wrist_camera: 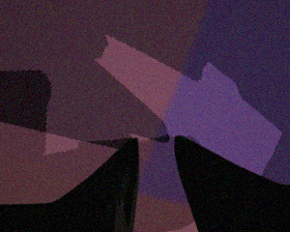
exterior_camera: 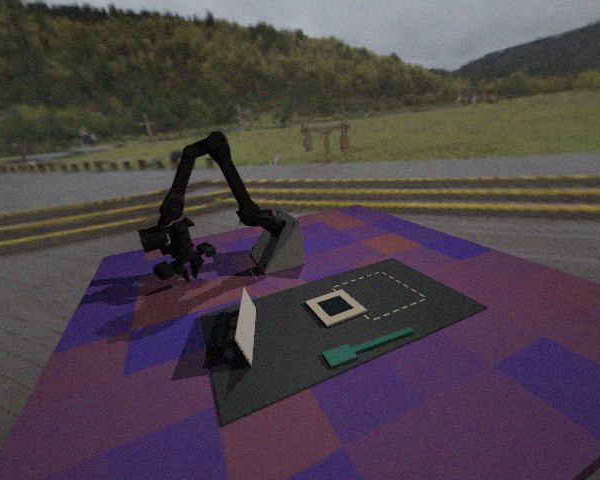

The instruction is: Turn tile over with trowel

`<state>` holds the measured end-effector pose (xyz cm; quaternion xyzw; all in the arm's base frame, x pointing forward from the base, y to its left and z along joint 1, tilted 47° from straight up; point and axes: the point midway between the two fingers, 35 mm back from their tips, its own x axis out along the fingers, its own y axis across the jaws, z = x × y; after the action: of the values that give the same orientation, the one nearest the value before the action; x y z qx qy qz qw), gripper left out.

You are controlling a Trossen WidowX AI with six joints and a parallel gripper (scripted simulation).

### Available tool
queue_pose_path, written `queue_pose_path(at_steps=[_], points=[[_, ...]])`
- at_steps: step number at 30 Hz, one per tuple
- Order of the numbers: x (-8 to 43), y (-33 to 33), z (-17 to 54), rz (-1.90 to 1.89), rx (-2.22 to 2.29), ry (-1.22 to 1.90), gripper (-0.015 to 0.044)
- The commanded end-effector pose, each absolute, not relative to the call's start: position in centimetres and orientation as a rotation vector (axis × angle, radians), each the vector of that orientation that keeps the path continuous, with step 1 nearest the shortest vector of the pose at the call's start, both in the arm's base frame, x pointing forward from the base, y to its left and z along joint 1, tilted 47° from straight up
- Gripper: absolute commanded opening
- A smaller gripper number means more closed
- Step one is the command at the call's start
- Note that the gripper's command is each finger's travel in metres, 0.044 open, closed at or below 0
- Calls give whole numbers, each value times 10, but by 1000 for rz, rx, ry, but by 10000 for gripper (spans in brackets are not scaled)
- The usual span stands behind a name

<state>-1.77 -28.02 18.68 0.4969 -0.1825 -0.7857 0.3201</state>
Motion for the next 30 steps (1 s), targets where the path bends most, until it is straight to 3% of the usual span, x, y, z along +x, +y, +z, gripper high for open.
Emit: queue_pose_path(at_steps=[1,30], points=[[-6,-283,187,-2049,1260,-358,100],[99,-282,192,-1732,729,551,100]])
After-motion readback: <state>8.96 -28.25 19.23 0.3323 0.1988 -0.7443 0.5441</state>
